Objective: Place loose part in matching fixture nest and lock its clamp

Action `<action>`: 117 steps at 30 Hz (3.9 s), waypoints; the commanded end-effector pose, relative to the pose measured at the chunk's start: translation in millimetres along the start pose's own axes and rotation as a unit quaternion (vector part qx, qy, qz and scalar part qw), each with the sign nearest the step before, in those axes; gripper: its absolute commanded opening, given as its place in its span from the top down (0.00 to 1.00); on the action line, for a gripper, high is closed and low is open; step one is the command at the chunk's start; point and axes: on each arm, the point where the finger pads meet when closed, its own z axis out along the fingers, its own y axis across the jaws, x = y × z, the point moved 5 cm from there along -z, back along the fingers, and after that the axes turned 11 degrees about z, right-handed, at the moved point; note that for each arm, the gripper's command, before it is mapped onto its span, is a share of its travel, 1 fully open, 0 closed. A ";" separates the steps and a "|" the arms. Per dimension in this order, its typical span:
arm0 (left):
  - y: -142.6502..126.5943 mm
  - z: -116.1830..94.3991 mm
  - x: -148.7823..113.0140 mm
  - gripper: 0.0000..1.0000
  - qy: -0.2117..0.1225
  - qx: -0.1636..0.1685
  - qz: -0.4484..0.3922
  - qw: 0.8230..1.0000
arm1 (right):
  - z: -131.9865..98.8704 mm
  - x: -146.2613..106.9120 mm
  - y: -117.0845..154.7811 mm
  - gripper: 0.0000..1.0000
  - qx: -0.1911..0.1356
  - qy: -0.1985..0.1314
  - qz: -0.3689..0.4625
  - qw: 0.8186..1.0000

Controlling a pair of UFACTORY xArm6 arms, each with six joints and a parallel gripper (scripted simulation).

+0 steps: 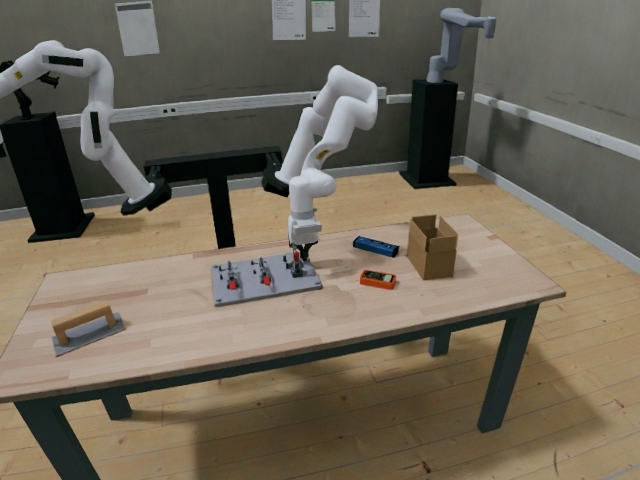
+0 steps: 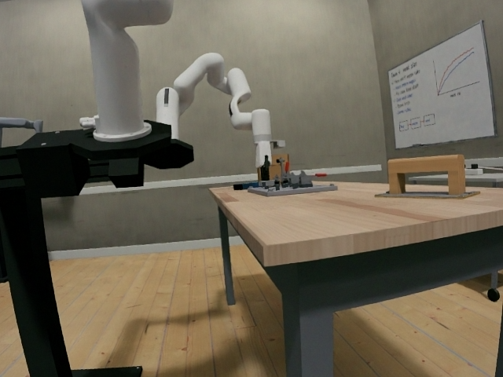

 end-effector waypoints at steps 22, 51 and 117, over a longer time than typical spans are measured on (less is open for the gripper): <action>-0.1 1.4 2.2 1.00 0.003 0.000 0.000 1.000 | -2.5 1.2 -0.2 0.00 0.001 0.004 0.000 1.000; 0.2 4.9 2.3 1.00 0.003 0.000 0.000 1.000 | -2.5 1.2 -0.2 0.00 0.001 0.004 0.000 1.000; 10.3 4.9 4.3 1.00 0.003 0.000 0.000 1.000 | -2.5 1.2 -0.2 0.00 0.001 0.004 0.000 1.000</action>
